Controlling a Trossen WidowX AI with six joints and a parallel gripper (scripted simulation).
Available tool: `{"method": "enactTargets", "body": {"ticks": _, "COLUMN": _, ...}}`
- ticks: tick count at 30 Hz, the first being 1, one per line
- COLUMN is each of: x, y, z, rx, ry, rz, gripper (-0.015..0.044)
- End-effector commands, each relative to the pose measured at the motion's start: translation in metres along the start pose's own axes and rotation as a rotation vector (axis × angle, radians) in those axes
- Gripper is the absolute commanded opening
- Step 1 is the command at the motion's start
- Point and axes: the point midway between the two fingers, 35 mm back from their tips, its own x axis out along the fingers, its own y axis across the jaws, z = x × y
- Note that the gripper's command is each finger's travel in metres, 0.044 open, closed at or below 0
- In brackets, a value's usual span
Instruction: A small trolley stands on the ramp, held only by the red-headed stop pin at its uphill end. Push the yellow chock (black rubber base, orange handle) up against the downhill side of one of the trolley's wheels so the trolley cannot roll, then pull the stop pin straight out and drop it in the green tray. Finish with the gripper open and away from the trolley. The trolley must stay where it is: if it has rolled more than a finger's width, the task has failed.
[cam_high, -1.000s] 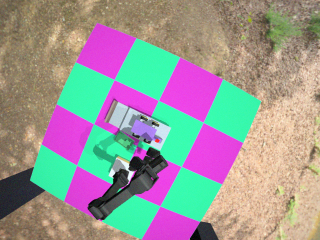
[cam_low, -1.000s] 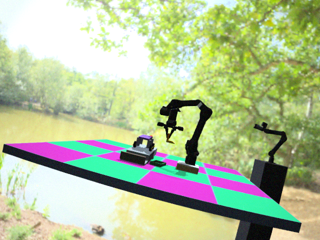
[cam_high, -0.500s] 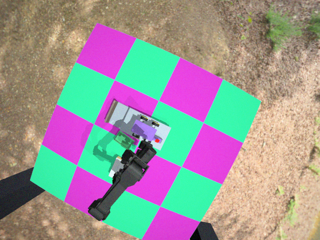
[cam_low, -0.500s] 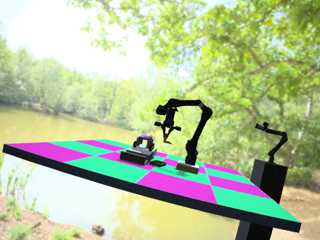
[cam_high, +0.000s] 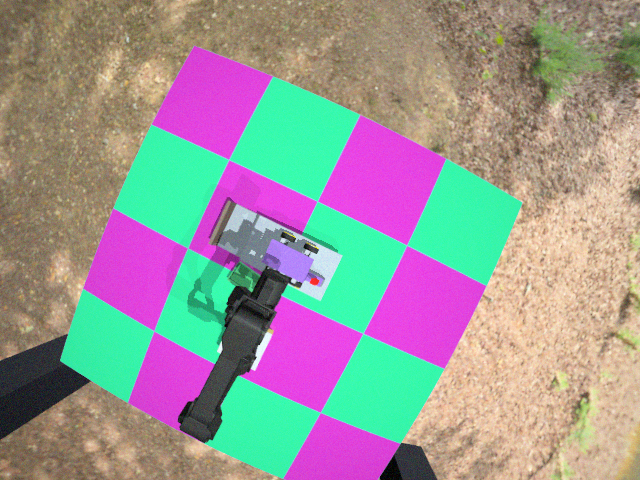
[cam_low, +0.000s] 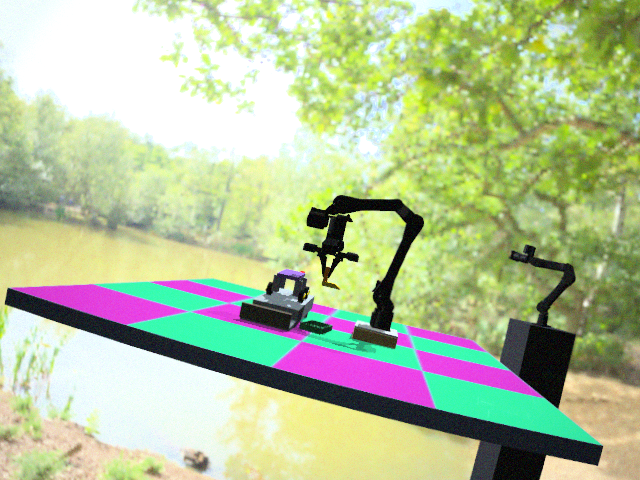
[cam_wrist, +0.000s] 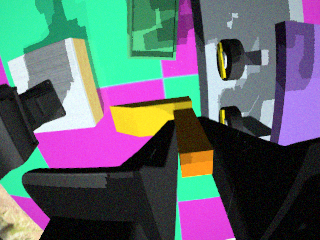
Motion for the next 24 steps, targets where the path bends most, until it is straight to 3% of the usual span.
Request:
{"method": "enactTargets", "body": {"ticks": 1, "x": 0.001, "y": -0.004, "z": 0.015, "rx": 0.005, "ry": -0.007, "rz": -0.001, "gripper": 0.0000}}
{"method": "enactTargets", "body": {"ticks": 24, "x": 0.008, "y": -0.021, "z": 0.099, "rx": 0.005, "ry": -0.014, "rz": -0.002, "gripper": 0.0000}}
